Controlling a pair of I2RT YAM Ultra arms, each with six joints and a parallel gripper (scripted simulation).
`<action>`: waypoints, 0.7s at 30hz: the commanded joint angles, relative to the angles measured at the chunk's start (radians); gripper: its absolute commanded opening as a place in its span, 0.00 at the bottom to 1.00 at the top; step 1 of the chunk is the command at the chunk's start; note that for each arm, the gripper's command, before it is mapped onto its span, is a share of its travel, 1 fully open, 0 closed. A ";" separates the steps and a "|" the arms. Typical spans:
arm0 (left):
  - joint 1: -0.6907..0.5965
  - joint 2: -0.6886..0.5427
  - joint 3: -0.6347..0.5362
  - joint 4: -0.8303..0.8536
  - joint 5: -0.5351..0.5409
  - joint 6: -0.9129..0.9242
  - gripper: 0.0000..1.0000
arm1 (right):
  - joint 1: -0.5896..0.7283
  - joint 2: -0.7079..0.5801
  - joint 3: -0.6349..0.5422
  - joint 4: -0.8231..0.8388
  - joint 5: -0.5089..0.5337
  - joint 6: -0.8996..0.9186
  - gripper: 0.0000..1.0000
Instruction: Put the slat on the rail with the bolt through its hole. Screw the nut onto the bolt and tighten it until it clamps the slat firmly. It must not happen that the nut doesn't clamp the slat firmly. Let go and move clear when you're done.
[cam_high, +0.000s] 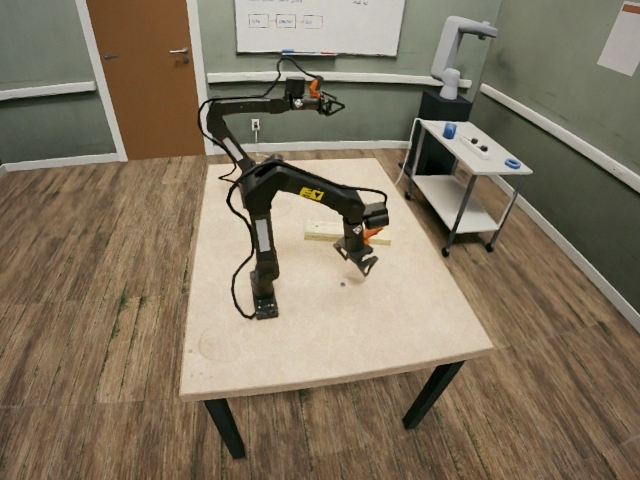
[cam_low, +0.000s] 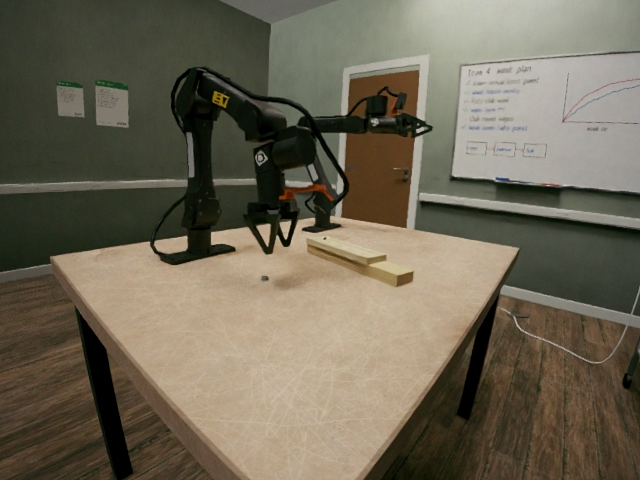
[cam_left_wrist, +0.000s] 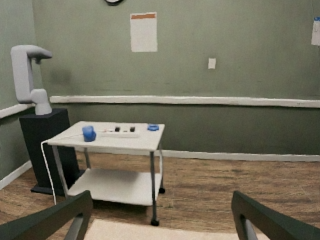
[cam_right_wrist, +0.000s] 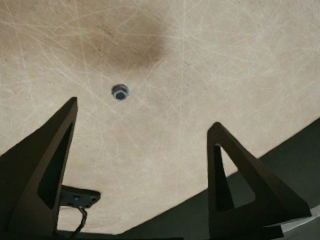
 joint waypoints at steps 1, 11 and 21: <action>0.007 -0.013 0.005 0.019 0.009 0.002 1.00 | -0.011 0.034 -0.014 -0.092 -0.007 -0.045 1.00; 0.007 -0.013 0.005 0.019 0.009 0.002 1.00 | -0.012 0.057 -0.021 -0.131 -0.005 -0.065 1.00; 0.007 -0.013 0.005 0.019 0.009 0.002 1.00 | -0.012 0.057 -0.021 -0.126 -0.004 -0.065 1.00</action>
